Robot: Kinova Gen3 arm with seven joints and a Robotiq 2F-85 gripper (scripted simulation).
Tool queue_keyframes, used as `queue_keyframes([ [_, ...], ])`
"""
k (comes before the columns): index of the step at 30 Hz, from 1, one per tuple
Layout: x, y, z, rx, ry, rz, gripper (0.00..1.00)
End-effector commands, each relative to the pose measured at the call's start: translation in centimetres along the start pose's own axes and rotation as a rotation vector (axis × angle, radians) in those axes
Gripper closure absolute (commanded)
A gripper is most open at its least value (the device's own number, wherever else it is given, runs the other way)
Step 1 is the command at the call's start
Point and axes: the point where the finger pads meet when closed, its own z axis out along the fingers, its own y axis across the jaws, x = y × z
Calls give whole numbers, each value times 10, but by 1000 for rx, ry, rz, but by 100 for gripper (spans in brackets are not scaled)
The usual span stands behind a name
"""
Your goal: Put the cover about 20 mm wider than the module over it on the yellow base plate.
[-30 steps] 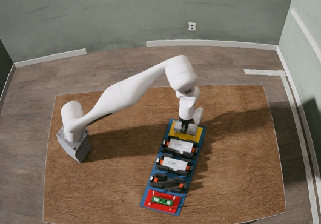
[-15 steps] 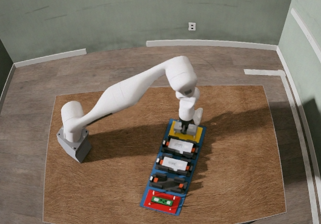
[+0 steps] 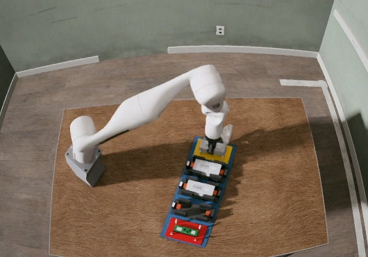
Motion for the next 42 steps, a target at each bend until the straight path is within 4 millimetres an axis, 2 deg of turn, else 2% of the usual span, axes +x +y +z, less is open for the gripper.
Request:
queue_keyframes([
  [1,1,-1,1,2,1,0,100],
  [42,3,-1,6,1,1,0,100],
])
